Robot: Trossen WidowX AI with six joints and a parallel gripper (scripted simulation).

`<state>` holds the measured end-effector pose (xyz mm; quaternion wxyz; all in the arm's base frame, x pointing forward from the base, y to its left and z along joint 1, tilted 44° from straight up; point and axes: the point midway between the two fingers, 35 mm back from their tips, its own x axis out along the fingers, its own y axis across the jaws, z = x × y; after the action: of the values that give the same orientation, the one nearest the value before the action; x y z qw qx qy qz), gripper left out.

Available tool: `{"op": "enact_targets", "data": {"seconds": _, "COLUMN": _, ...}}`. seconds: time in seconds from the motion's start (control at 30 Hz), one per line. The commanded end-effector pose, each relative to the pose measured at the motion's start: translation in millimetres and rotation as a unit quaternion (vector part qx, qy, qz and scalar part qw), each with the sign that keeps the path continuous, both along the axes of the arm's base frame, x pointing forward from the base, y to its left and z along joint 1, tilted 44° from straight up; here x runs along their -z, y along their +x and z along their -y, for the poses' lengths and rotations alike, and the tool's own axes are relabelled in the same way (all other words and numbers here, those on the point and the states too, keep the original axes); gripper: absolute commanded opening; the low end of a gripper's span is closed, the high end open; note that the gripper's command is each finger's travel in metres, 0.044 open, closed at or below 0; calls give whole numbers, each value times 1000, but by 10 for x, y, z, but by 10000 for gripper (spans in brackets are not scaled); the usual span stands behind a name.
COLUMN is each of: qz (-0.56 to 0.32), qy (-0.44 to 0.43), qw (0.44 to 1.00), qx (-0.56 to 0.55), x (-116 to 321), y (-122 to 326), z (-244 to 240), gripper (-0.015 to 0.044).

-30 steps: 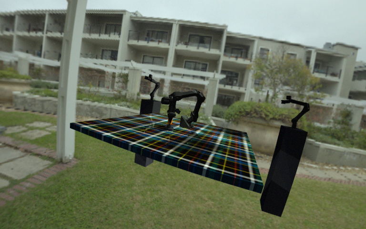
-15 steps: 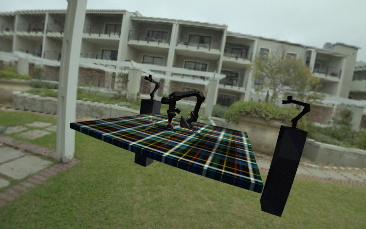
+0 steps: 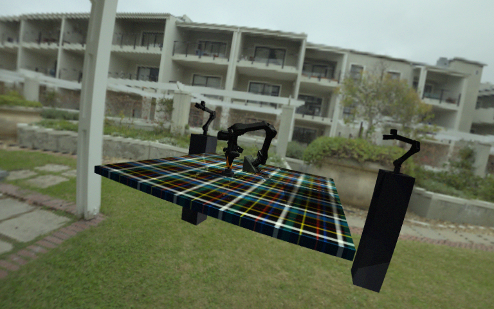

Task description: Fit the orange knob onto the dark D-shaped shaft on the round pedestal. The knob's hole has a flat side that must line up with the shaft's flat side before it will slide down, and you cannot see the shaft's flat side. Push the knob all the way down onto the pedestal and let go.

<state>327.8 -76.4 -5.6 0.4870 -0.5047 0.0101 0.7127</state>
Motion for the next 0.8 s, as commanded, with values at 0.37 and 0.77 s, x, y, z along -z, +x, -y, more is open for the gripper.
{"op": "enact_targets", "data": {"seconds": 0.37, "qz": 4, "qy": 1, "qw": 1000, "qx": -3, "x": 18, "y": -34, "z": -22, "gripper": 0}}
{"op": "enact_targets", "data": {"seconds": 0.77, "qz": 4, "qy": 1, "qw": 1000, "qx": -3, "x": 22, "y": -16, "z": -20, "gripper": 0}}
